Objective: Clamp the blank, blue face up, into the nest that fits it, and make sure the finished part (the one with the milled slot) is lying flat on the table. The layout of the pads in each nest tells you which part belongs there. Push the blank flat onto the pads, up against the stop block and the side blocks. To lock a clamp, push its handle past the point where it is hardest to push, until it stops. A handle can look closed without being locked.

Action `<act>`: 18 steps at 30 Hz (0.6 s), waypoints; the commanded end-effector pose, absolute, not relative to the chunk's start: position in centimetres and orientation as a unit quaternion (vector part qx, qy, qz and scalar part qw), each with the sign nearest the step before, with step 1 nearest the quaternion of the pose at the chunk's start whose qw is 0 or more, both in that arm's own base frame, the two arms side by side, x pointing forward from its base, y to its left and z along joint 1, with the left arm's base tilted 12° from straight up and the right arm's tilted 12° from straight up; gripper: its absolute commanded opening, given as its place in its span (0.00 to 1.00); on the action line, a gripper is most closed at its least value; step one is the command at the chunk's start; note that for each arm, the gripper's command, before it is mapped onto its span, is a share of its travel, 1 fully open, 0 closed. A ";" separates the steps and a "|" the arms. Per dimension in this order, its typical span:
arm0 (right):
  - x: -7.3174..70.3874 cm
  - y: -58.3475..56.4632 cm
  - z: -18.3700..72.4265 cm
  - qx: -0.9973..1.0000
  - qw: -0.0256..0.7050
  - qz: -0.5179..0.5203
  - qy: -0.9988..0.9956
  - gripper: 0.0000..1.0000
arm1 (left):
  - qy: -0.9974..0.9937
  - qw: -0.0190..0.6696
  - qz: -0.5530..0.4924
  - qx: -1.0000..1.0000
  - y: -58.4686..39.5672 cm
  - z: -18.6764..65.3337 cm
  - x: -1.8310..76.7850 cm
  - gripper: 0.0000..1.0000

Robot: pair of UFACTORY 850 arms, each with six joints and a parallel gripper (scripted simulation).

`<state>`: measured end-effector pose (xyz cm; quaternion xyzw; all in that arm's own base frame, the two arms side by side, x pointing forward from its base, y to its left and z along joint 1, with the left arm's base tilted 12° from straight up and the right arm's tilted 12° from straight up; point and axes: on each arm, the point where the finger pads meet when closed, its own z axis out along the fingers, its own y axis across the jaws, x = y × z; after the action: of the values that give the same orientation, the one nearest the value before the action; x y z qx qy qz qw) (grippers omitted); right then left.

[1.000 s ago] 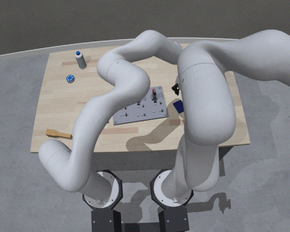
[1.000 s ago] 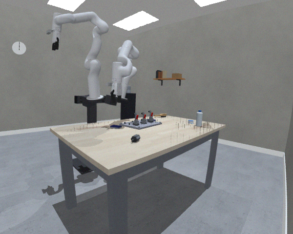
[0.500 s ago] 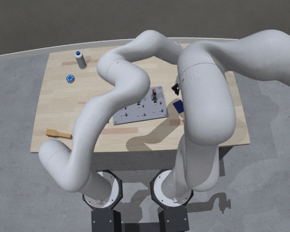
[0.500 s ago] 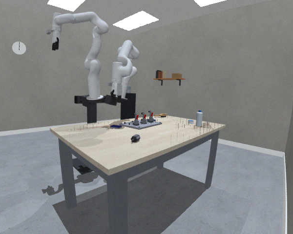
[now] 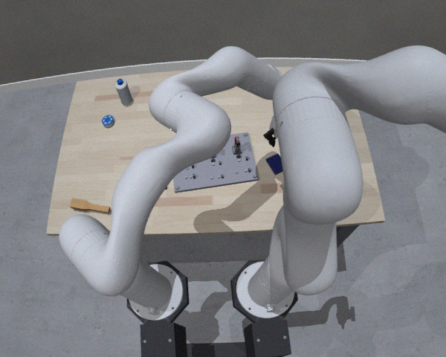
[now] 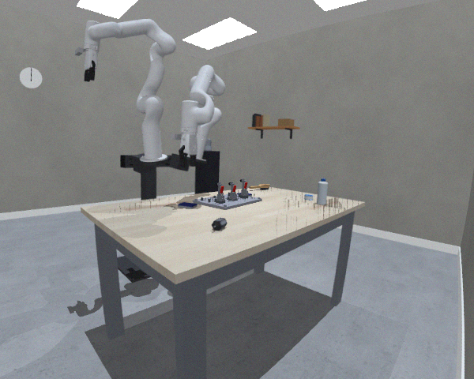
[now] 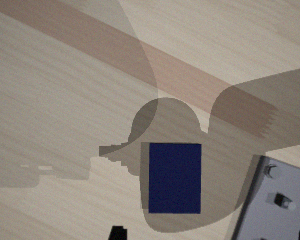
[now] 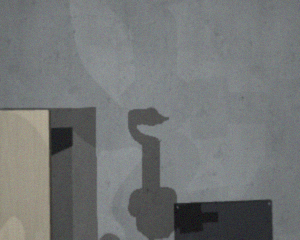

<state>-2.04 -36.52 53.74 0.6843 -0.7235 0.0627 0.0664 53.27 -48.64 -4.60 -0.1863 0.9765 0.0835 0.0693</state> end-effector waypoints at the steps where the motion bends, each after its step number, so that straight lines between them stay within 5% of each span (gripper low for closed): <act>1: -2.0 -36.5 53.8 0.684 0.067 0.063 -0.723 1.00 | 0.977 0.070 0.082 -0.186 -48.7 -4.7 53.4 1.00; 18: -2.0 -36.5 53.8 0.684 0.067 0.063 -0.723 1.00 | 0.977 0.070 0.082 -0.186 -48.2 -7.2 53.6 1.00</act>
<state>-2.04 -36.52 53.74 0.6843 -0.7235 0.0627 0.0664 53.45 -48.28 -6.39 -0.1863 0.9765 0.0835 0.0692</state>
